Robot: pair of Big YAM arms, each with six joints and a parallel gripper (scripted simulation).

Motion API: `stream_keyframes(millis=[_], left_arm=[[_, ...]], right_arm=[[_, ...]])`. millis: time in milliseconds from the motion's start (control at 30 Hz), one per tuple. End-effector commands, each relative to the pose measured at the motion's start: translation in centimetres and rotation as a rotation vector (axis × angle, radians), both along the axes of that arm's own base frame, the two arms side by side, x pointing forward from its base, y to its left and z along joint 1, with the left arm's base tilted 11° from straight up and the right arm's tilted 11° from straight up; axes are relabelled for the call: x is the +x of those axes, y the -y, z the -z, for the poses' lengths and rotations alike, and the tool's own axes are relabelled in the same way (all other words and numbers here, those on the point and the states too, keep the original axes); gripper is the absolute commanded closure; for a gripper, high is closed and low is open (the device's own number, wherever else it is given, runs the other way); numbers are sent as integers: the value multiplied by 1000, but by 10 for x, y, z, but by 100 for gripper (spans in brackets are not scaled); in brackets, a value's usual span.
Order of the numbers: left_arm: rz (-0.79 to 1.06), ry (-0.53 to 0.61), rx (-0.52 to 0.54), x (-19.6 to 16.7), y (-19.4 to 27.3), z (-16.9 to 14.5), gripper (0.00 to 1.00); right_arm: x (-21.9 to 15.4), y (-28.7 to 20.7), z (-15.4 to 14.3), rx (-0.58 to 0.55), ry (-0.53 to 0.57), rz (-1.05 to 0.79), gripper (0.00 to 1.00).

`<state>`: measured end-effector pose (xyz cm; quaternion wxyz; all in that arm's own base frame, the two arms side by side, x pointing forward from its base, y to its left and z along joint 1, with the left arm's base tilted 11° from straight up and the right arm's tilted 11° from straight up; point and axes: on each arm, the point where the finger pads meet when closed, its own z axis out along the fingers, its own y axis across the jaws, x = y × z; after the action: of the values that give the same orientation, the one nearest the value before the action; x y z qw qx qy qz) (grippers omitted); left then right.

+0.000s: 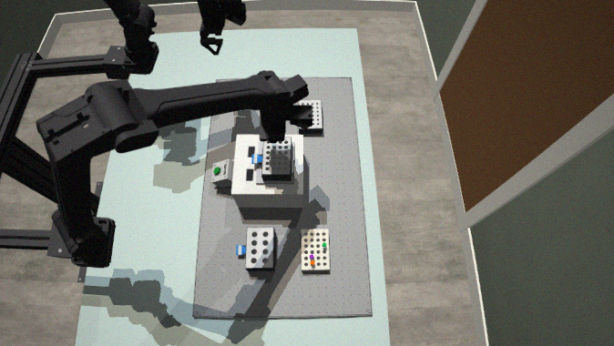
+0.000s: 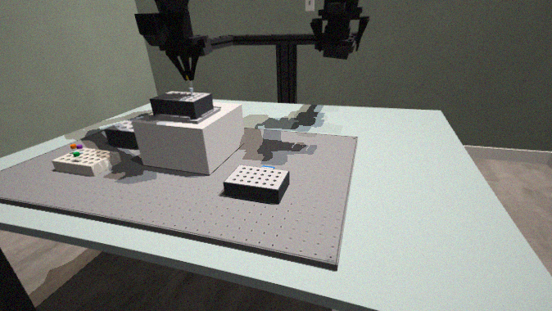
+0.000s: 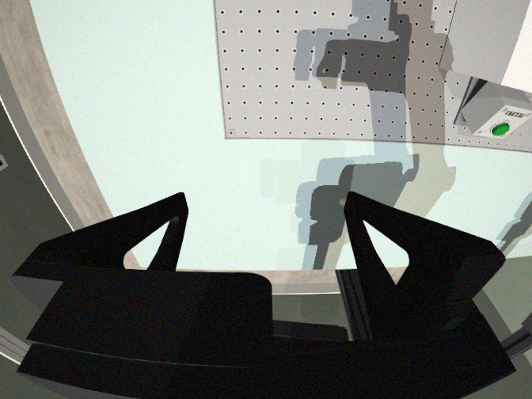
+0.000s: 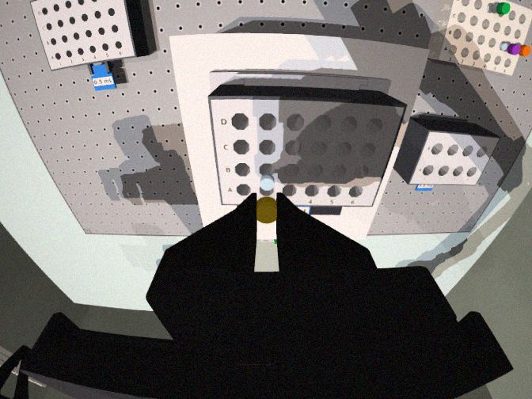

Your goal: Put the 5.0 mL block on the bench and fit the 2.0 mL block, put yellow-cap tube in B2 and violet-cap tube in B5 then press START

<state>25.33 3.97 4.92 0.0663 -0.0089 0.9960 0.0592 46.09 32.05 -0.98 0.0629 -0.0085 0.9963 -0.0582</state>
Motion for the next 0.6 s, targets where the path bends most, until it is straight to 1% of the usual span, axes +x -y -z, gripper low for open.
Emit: stream_keyframes(millis=[0,333,567], left_arm=[[-15,45,2,19,-5,-18,0],[-15,45,2,19,-4,-18,0],[-15,45,2,19,-4,-18,0]], right_arm=[[10,-15,-5,10,12,-20,91],[11,-17,-2,11,13,-20,91],[6,-12,6,10,11,-19,91]])
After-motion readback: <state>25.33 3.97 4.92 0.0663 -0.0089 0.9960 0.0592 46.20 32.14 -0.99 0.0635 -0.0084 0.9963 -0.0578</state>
